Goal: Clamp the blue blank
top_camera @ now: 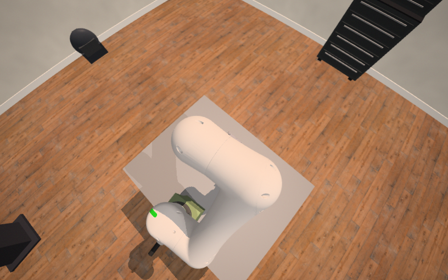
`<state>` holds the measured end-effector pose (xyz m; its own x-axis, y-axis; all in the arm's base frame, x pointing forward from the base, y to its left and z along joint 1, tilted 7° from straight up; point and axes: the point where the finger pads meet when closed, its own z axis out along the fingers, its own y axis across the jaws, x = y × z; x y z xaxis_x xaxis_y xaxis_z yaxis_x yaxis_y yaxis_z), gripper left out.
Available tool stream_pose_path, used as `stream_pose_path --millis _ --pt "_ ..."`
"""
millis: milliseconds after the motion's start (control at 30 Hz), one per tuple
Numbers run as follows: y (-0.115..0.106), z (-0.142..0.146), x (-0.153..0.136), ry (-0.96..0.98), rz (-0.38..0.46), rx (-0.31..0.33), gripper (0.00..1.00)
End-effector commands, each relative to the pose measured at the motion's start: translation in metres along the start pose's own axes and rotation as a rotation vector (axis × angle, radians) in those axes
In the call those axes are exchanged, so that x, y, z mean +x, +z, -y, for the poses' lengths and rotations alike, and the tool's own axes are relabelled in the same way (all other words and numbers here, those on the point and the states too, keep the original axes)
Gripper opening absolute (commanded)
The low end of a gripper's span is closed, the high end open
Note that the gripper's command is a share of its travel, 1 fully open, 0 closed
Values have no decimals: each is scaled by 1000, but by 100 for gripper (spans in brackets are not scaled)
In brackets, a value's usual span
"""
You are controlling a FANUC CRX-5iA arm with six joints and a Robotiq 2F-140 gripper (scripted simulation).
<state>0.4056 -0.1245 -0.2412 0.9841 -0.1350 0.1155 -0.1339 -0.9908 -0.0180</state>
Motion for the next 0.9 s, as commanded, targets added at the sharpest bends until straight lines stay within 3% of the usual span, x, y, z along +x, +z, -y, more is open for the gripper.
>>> stream_pose_path --millis 0,867 --pt "0 0 1 0 0 0 0" --pt "0 0 8 0 0 0 0"
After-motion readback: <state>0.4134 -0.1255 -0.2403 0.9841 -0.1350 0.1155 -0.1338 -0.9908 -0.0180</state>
